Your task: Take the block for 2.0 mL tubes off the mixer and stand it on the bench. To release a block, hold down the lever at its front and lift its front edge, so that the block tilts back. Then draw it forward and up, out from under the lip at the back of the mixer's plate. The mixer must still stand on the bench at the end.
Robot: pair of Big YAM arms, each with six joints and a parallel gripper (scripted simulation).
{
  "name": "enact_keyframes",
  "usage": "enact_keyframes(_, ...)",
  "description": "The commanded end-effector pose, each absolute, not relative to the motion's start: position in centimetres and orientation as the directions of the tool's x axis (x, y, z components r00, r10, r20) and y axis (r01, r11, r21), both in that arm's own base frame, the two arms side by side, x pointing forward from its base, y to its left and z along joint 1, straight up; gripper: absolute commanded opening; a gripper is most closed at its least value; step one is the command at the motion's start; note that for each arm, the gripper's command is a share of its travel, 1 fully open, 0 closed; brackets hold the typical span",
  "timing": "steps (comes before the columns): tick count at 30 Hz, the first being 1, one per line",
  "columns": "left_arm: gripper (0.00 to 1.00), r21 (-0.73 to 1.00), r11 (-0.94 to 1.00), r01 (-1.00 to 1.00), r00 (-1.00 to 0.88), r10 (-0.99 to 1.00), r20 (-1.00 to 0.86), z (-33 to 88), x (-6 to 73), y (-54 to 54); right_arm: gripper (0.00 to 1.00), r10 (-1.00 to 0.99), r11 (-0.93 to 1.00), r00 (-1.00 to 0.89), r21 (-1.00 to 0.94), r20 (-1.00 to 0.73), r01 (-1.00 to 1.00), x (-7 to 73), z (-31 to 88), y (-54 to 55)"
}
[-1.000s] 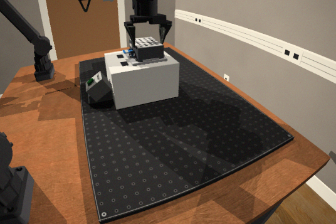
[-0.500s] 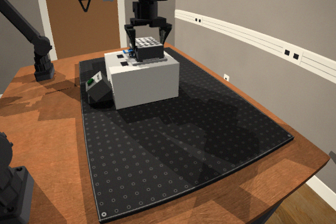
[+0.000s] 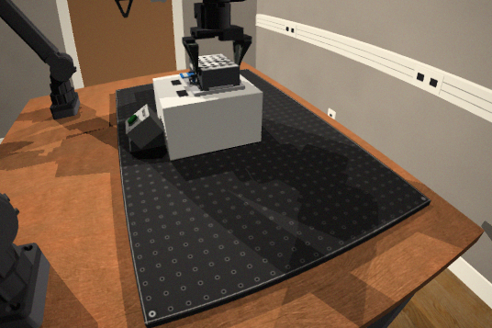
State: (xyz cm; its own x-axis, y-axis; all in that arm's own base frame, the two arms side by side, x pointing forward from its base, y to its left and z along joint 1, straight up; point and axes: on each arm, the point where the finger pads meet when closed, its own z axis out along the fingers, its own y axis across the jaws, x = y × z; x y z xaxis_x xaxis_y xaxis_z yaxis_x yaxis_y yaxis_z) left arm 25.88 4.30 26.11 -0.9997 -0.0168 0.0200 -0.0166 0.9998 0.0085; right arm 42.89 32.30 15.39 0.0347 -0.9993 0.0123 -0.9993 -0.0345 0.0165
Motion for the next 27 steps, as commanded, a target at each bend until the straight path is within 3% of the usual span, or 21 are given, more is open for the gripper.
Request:
enact_keyframes(1,0.00,0.008,1.000,-0.029,-0.999,-0.029,0.017,26.5,25.8,4.7,1.00,-1.000,-0.019,0.019,-0.027,-0.019,-0.999,43.6,17.3,32.3)
enact_keyframes(27,0.00,0.007,1.000,-0.030,-0.999,-0.030,0.017,26.5,25.8,4.7,1.00,-1.000,-0.016,0.017,-0.024,-0.016,-1.000,43.6,17.0,32.3)
